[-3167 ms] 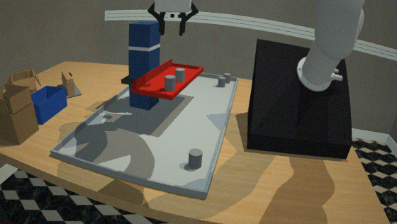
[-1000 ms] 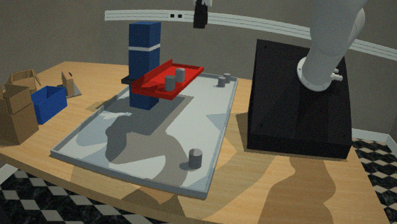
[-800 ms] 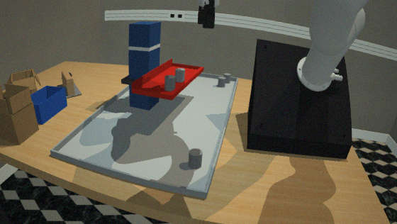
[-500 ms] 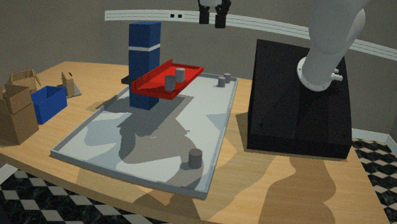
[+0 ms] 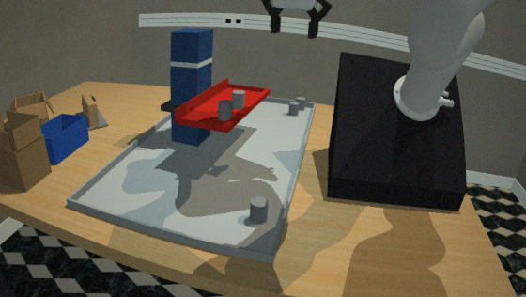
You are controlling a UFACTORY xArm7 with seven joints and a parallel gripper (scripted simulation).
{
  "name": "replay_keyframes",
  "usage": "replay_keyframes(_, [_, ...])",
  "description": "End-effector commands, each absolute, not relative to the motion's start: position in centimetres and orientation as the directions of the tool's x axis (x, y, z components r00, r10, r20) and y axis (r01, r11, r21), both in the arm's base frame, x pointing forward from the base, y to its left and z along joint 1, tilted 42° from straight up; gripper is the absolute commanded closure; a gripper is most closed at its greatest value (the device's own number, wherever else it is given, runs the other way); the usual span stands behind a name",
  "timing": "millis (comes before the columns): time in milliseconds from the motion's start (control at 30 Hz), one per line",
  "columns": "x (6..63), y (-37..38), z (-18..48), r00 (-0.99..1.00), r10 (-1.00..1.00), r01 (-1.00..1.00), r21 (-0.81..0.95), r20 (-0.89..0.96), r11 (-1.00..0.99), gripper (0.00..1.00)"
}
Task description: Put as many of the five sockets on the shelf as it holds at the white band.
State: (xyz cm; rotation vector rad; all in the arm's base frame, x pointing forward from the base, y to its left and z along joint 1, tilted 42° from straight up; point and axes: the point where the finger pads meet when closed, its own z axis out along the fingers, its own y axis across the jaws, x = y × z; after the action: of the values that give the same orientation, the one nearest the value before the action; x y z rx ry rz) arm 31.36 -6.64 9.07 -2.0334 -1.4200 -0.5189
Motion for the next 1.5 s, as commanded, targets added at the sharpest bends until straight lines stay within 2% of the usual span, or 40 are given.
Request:
replay_keyframes(0, [30.8,-6.9,9.0,0.227,0.725,0.974,-0.160,0.651,-0.161,0.00])
replay_keyframes(200, [30.3,-7.0,8.9,0.134,0.736,0.991,-0.098,0.664,-0.093,0.00])
replay_keyframes(500, [30.1,-7.1,8.9,0.121,0.737,0.993,-0.087,0.665,-0.084,0.00])
replay_keyframes(567, [29.3,-9.1,9.6,0.156,0.722,0.986,-0.068,0.674,-0.150,0.00])
replay_keyframes(633, [27.1,-13.1,11.2,0.233,0.677,0.949,-0.009,0.698,-0.316,0.00])
replay_keyframes(700, [26.7,-13.7,11.4,0.233,0.677,0.949,-0.009,0.698,-0.316,0.00])
replay_keyframes(733, [25.0,-15.9,12.5,0.271,0.644,0.906,0.036,0.716,-0.422,0.00])
replay_keyframes(800, [24.7,-16.3,12.7,0.271,0.644,0.906,0.036,0.716,-0.422,0.00])
replay_keyframes(833, [22.4,-18.6,14.0,0.300,0.608,0.846,0.089,0.735,-0.525,0.00])
replay_keyframes(967, [22.4,-18.6,14.0,0.300,0.608,0.846,0.089,0.735,-0.525,0.00])
replay_keyframes(1033, [18.2,-21.9,16.6,0.325,0.552,0.703,0.194,0.768,-0.684,0.00])
replay_keyframes(1133, [18.2,-21.9,16.6,0.325,0.552,0.703,0.194,0.768,-0.684,0.00])
replay_keyframes(1233, [15.3,-23.5,18.3,0.326,0.526,0.583,0.270,0.786,-0.766,0.00])
replay_keyframes(1467, [15.2,-23.5,18.4,0.326,0.525,0.580,0.272,0.786,-0.768,0.00])
